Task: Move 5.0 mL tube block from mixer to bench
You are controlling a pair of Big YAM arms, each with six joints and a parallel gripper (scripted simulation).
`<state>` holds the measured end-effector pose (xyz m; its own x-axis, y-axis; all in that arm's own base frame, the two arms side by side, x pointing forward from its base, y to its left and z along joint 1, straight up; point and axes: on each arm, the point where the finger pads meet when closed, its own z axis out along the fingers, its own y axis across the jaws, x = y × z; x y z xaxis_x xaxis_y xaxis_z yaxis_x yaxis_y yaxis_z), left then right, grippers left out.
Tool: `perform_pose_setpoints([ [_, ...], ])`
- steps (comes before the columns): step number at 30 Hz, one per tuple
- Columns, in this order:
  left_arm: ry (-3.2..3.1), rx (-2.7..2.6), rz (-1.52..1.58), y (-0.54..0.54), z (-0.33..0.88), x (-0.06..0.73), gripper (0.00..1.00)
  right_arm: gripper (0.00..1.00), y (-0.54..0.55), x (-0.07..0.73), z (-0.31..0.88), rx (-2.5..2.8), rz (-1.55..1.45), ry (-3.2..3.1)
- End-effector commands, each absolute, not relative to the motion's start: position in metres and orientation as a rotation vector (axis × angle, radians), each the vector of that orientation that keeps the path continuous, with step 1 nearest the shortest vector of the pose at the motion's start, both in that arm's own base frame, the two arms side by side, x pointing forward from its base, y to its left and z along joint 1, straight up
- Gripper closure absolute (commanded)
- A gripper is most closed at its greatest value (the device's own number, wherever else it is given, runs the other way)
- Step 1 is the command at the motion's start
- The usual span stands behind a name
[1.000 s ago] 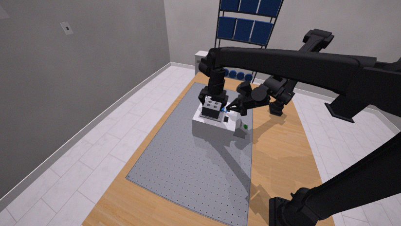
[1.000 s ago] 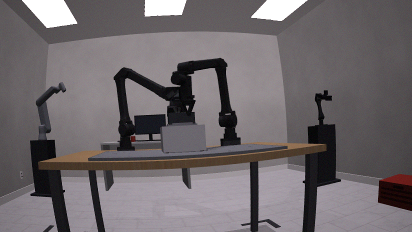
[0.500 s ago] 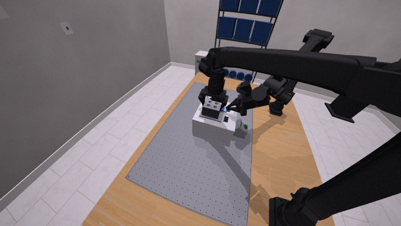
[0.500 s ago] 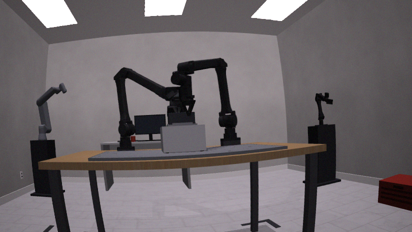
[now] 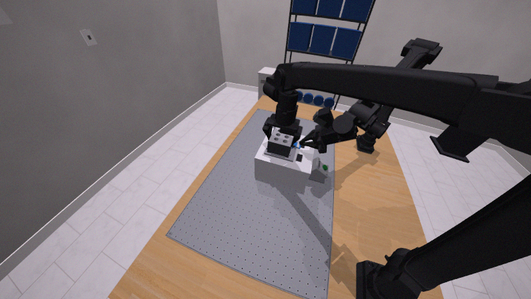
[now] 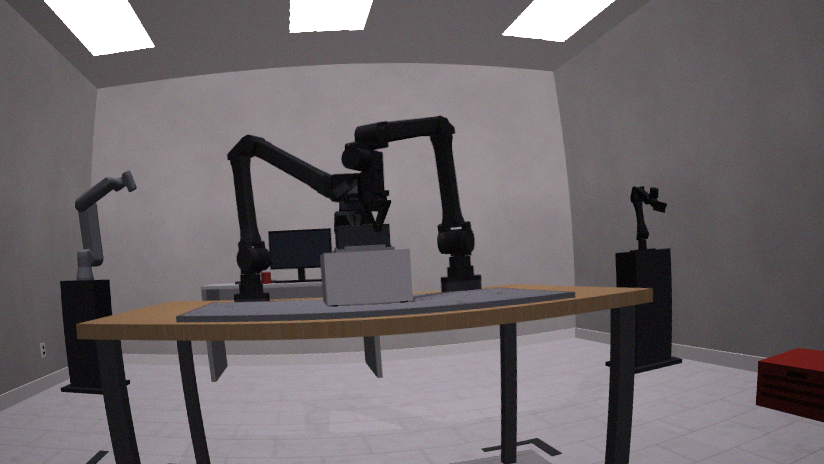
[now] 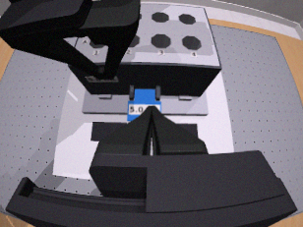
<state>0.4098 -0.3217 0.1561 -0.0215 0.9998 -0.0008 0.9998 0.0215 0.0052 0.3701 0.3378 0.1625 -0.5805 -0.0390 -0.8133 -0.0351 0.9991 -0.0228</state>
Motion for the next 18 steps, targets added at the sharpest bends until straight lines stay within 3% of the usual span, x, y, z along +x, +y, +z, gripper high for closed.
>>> perform_pose_setpoints([
  [1,2.217,2.165,0.010,-0.3304,0.1655,0.4275,1.00,1.00,0.3419,0.3662,0.1459,-0.076,-0.011,2.207],
  [18,2.217,2.165,0.010,-0.3304,0.1655,0.4275,1.00,1.00,0.3408,0.3629,0.1416,-0.084,-0.017,2.213],
])
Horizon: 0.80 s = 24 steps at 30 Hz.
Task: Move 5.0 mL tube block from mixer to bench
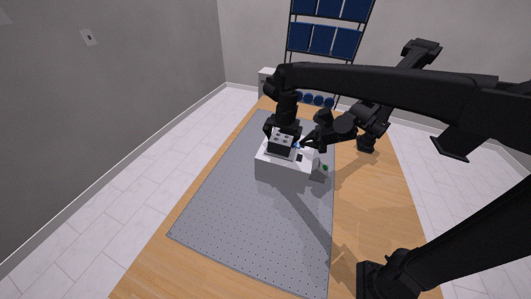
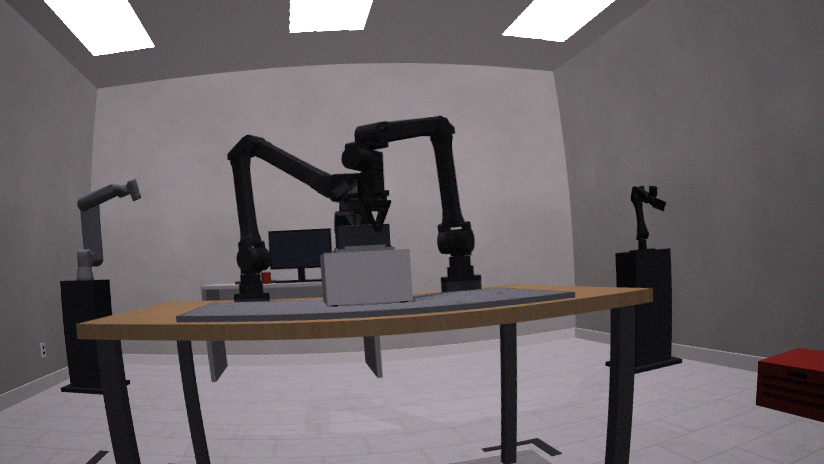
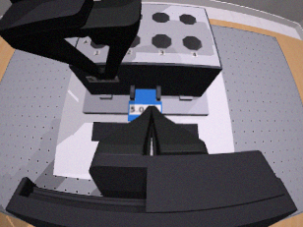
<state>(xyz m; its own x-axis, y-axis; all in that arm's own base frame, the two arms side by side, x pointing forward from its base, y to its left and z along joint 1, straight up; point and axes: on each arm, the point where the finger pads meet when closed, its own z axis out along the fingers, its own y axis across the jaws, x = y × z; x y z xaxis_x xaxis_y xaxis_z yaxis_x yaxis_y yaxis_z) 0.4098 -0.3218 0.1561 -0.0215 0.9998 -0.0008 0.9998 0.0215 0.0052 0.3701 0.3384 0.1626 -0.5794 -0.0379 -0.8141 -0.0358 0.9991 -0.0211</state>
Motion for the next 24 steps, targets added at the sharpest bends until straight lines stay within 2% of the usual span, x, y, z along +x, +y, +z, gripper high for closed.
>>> perform_pose_setpoints([
  [1,2.217,2.165,0.010,-0.330,0.165,0.428,1.00,1.00,0.341,0.363,0.141,-0.084,-0.018,2.213],
  [24,2.243,2.175,-0.014,-0.326,0.166,0.427,1.00,1.00,0.346,0.381,0.166,-0.023,-0.008,2.194],
])
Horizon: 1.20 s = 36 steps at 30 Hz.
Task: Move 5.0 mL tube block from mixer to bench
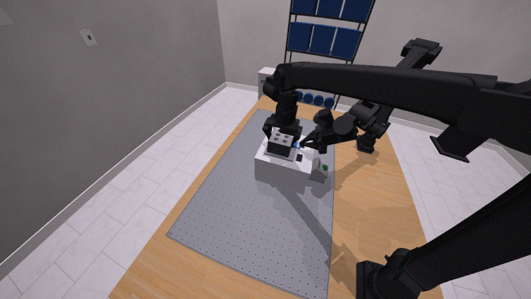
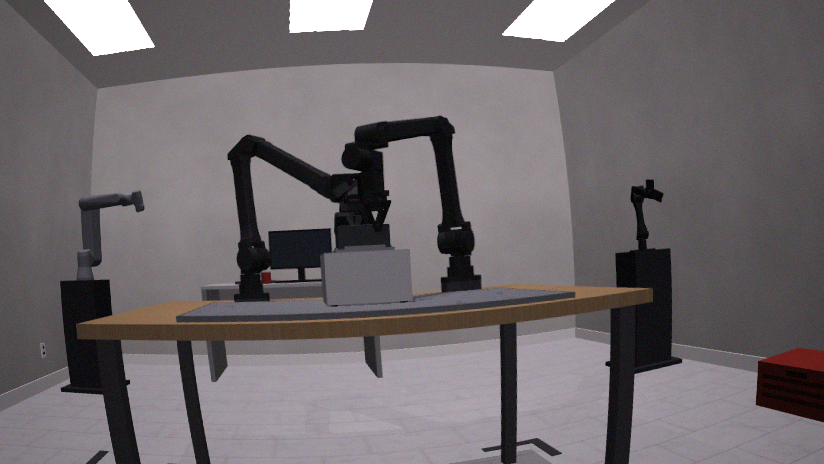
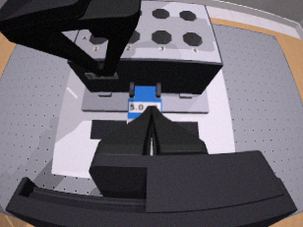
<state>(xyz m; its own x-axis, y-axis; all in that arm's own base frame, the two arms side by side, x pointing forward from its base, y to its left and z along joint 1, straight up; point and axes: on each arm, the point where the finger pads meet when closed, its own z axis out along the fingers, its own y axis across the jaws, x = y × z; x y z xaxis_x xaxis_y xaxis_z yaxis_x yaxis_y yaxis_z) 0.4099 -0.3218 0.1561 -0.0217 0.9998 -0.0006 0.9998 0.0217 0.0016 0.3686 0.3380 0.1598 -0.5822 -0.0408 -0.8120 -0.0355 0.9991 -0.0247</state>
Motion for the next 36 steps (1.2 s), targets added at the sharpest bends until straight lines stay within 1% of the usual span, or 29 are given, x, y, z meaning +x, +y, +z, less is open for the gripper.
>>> perform_pose_setpoints([
  [1,2.245,2.174,-0.017,-0.326,0.165,0.427,1.00,1.00,0.346,0.381,0.166,-0.029,-0.012,2.194],
  [13,2.260,2.181,-0.034,-0.323,0.164,0.425,1.00,1.00,0.347,0.381,0.182,-0.036,0.021,2.178],
  [36,2.294,2.208,-0.040,-0.313,0.153,0.413,1.00,1.00,0.347,0.383,0.168,-0.048,-0.008,2.194],
])
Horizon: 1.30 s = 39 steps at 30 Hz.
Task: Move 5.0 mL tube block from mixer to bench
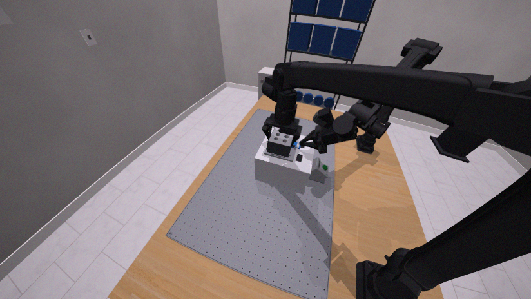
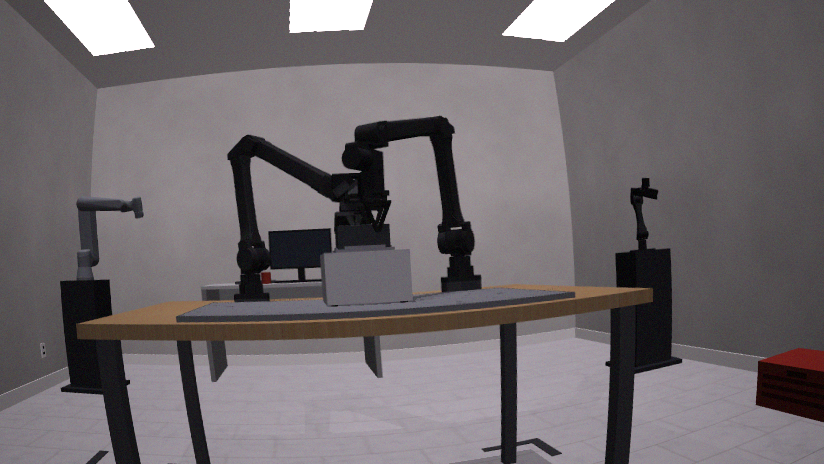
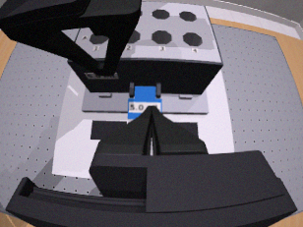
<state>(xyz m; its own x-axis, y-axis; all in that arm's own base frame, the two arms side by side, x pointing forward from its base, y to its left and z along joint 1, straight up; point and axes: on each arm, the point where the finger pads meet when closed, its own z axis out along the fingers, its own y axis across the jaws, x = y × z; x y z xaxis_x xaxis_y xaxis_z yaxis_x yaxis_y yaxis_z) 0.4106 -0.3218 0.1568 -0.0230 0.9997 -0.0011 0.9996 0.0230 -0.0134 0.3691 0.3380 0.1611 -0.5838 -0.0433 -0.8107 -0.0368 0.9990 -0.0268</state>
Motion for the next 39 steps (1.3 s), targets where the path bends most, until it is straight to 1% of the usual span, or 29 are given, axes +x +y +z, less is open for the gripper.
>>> perform_pose_setpoints([
  [1,-2.232,-2.149,0.039,-0.312,0.153,0.412,1.00,1.00,0.347,0.383,0.168,-0.048,-0.008,2.194],
  [39,-2.254,-2.163,0.030,-0.307,0.168,0.406,1.00,1.00,0.346,0.382,0.170,-0.044,-0.013,2.189],
])
